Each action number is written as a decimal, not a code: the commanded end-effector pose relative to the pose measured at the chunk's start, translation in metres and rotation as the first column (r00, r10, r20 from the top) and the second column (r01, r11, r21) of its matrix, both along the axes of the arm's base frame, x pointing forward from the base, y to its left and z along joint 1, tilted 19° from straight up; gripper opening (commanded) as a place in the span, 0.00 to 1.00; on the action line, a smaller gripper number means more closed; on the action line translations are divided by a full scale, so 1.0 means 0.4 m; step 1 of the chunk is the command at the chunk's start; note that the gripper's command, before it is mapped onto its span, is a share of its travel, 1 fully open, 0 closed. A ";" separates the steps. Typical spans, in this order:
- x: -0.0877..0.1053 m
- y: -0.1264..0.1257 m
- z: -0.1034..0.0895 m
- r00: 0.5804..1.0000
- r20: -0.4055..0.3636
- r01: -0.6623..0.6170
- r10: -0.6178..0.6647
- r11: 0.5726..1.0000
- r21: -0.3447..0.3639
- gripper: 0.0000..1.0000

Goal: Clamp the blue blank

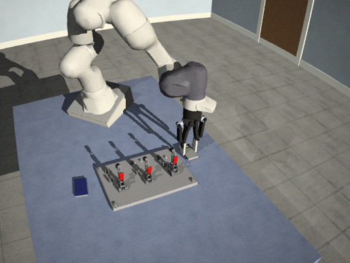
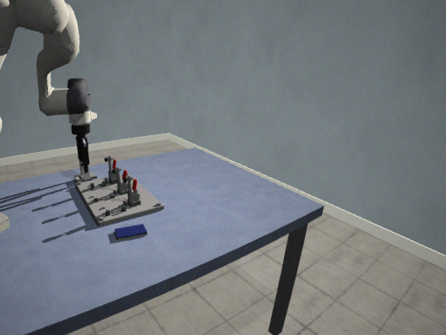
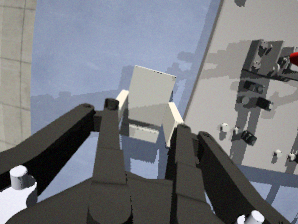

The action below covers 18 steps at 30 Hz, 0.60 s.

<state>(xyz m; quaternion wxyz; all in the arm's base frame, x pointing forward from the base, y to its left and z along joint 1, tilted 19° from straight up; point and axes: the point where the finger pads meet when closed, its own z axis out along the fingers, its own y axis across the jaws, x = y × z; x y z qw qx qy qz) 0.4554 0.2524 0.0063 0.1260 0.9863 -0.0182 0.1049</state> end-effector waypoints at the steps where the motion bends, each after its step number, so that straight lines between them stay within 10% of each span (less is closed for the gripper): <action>1: 0.004 0.006 0.002 1.000 0.007 0.005 -0.005 1.000 0.006 0.00; 18: 0.004 0.006 0.002 1.000 0.005 -0.001 0.001 1.000 0.005 0.00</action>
